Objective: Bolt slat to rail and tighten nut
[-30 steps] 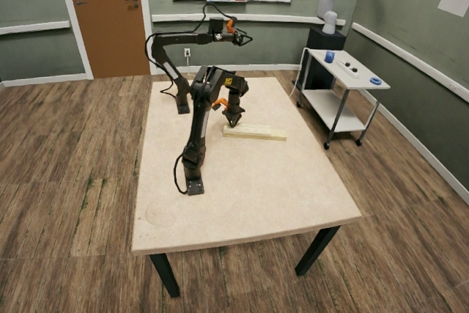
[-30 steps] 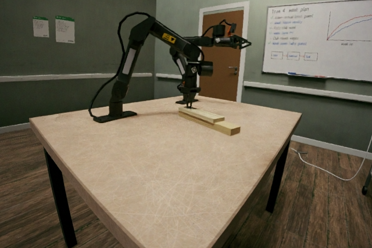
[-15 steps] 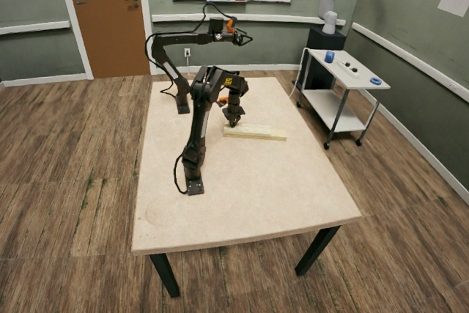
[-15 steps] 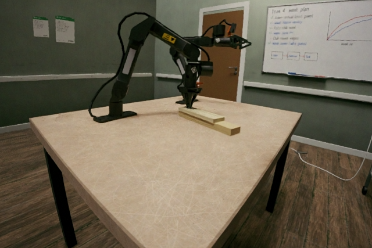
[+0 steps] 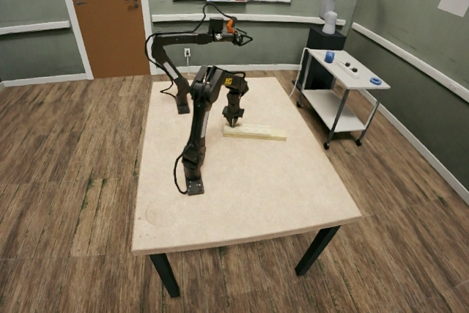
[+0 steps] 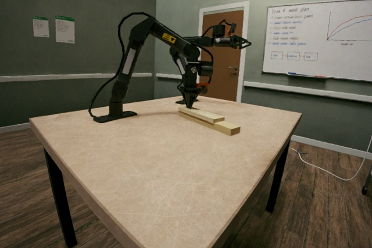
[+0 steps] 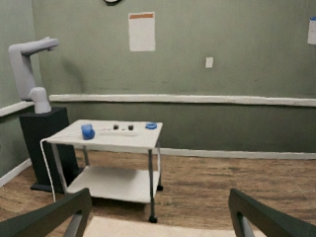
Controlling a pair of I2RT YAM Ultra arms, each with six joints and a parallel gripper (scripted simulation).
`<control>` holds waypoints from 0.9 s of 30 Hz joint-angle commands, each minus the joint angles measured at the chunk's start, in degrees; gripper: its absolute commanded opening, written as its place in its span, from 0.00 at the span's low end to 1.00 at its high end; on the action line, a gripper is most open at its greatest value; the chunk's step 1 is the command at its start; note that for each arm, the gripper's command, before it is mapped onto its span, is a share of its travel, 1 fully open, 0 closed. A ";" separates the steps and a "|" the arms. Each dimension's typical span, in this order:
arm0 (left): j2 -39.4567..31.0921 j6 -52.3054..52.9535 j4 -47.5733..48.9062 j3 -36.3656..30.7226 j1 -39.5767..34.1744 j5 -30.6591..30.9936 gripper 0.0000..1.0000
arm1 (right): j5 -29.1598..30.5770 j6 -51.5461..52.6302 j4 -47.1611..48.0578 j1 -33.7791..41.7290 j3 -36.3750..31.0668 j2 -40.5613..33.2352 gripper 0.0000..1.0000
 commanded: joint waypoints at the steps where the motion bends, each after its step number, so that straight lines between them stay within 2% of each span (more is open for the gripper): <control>1: -0.12 0.00 0.31 0.30 -0.01 0.01 1.00 | -0.68 8.08 -0.16 -0.63 -0.77 -1.15 0.11; 16: -0.12 0.00 0.31 0.30 -0.01 0.01 1.00 | -0.76 42.20 0.80 -0.70 -0.99 -1.32 0.11; 18: -0.12 0.00 0.31 0.30 -0.01 0.01 1.00 | -0.76 42.20 0.80 -0.70 -0.99 -1.32 0.11; 27: -0.12 0.00 0.31 0.30 -0.01 0.01 1.00 | -0.82 62.81 0.97 -0.82 -1.15 -1.44 0.11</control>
